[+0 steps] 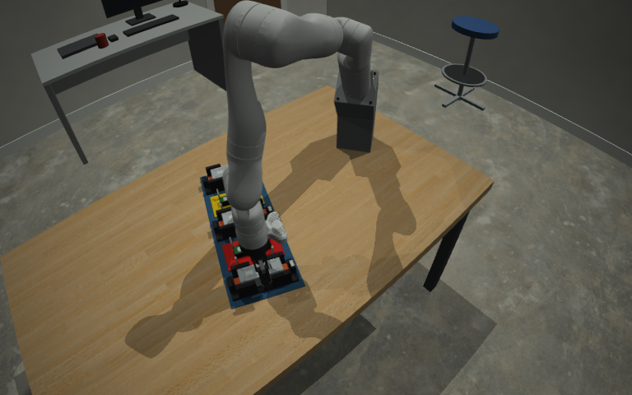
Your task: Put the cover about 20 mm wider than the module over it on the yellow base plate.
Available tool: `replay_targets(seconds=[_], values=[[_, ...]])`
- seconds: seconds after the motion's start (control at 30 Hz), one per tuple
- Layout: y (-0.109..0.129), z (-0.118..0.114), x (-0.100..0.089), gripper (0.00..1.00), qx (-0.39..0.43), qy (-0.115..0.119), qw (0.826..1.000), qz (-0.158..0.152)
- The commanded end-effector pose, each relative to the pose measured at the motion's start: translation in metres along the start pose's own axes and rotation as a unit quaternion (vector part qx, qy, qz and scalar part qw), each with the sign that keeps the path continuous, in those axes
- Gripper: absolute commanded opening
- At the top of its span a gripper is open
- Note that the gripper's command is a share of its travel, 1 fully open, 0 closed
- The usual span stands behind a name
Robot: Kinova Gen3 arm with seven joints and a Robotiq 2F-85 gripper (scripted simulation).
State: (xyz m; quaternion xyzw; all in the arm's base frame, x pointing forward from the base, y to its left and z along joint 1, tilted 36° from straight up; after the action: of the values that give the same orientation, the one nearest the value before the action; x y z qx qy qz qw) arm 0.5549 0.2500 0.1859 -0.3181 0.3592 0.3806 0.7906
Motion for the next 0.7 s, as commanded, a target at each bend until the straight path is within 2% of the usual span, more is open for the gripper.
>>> replay_targets(seconds=[0.0,0.67], values=[[-0.0018,0.001,-0.0003,1.0,0.0,-0.001,1.0,-0.002],[-0.0036,0.0018,0.0003,1.0,-0.001,-0.002,1.0,-0.003]])
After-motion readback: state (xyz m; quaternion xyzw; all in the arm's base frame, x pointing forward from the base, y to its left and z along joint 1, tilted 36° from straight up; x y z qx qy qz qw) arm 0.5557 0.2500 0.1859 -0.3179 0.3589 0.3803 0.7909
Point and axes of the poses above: the point where the finger pads meet when closed, its own x axis out along the fingers, its own z axis across the jaws, y = z × x, the point moved 4 cm from there along -x, back along the fingers, and after that the axes turned 10 degrees about x, right-handed, at the moved point
